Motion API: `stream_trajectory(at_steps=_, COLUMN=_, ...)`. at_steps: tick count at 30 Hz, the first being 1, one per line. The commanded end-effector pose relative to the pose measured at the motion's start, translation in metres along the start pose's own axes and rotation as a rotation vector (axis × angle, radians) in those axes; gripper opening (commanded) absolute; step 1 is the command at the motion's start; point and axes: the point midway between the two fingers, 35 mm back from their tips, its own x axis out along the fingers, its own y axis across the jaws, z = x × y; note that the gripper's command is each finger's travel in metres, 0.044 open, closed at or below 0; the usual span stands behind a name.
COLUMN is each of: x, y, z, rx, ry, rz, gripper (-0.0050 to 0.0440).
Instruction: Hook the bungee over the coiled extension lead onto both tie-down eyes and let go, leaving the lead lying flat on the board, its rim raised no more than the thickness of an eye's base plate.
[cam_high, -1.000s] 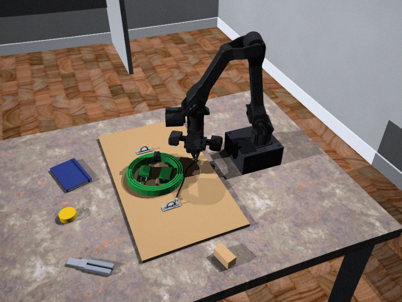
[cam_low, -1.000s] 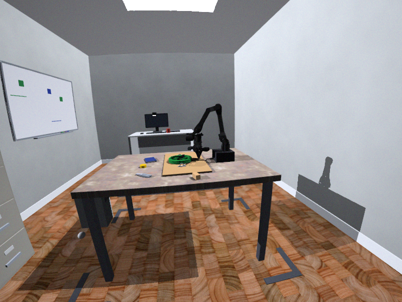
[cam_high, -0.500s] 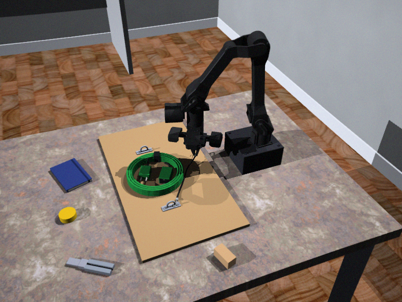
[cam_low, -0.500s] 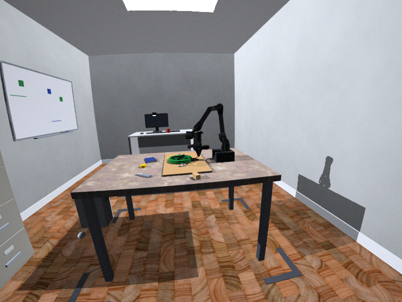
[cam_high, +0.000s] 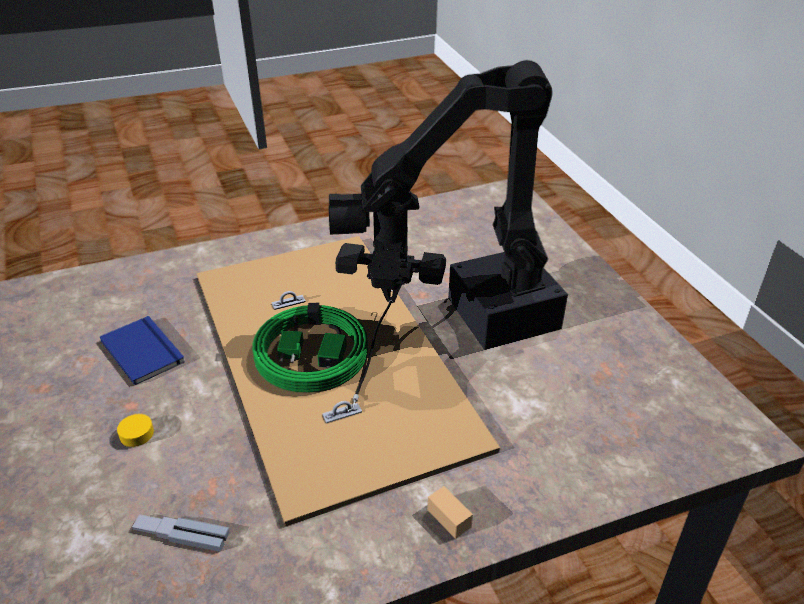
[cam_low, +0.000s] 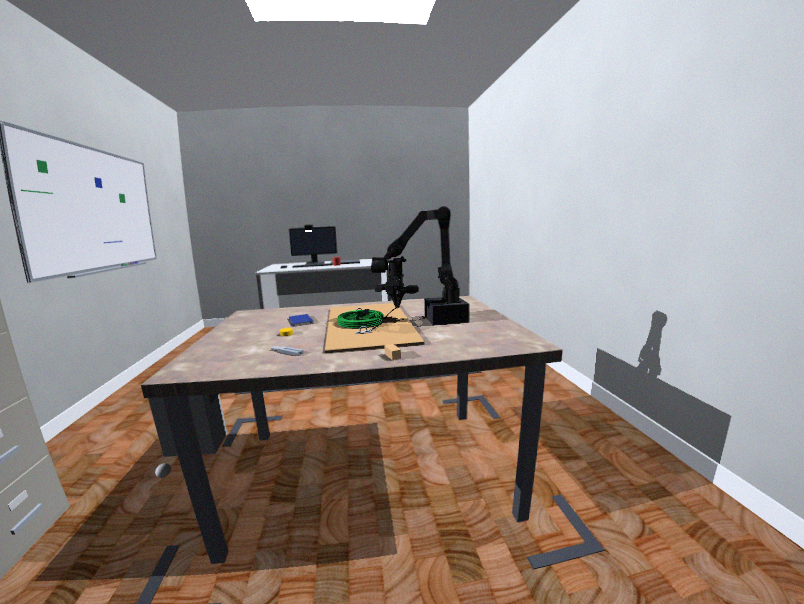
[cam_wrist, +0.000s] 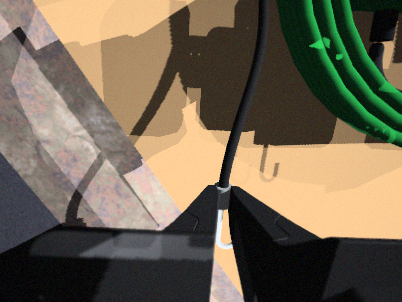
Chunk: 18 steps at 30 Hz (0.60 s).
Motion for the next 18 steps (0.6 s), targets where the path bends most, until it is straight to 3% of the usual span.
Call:
stream_trajectory(at_steps=1, x=-0.019, y=-0.008, z=0.003, rx=-0.001, ry=-0.013, rz=-0.041, gripper=-0.0050)
stream_trajectory(at_steps=18, x=-0.018, y=-0.019, z=0.003, rx=-0.042, ry=-0.019, rz=-0.034, gripper=-0.0050)
